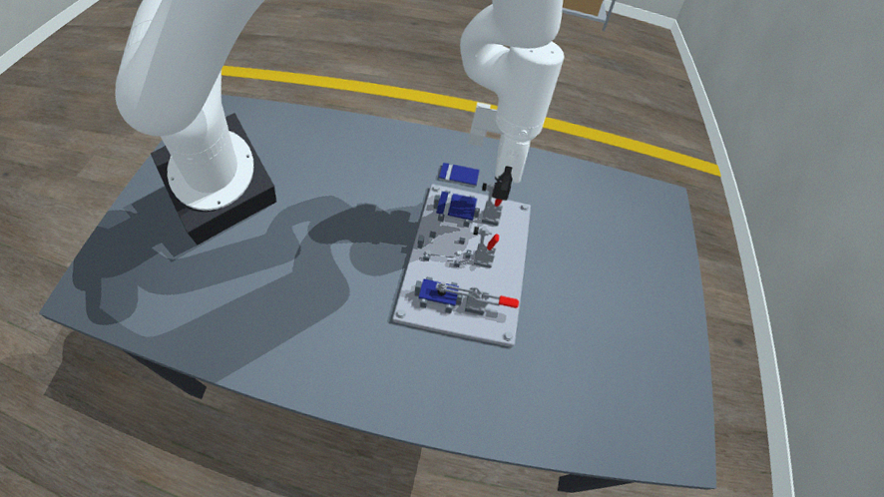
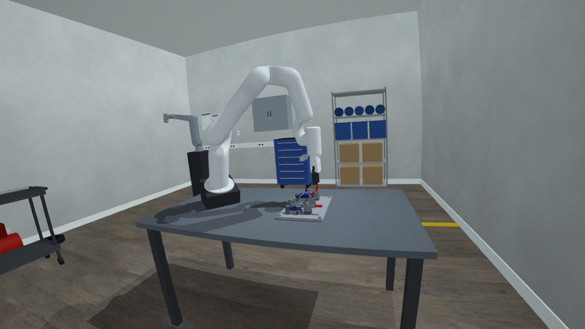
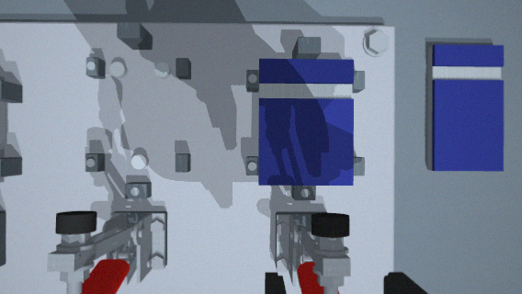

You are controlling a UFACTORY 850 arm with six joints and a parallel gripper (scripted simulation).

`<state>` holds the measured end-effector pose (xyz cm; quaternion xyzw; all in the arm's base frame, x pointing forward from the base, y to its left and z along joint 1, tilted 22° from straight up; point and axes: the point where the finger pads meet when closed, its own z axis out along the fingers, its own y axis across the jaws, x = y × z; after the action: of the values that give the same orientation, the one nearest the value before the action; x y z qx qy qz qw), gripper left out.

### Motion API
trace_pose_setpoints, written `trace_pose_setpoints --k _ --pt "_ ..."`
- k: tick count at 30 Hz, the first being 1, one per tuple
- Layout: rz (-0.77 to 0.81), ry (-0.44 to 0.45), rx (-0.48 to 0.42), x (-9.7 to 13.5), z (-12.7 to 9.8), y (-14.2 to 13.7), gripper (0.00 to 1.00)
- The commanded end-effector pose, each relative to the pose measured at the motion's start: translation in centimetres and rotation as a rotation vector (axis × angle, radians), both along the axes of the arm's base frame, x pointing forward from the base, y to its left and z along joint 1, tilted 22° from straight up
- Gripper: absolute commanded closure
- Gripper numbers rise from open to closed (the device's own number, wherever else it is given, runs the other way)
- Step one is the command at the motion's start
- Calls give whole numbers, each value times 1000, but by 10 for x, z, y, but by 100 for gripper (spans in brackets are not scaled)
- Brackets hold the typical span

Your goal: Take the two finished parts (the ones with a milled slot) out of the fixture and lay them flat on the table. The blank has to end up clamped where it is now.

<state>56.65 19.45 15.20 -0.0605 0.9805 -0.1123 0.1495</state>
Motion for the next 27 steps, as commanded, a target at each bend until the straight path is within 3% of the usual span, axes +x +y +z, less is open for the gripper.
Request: trace_pose_setpoints --k 1,14,15,27 --pt "0 -1 0 -1 3 1 52" --pt "0 0 0 -1 3 1 52" --pt "0 0 0 -1 3 1 0" --pt "0 0 0 0 1 0 0"
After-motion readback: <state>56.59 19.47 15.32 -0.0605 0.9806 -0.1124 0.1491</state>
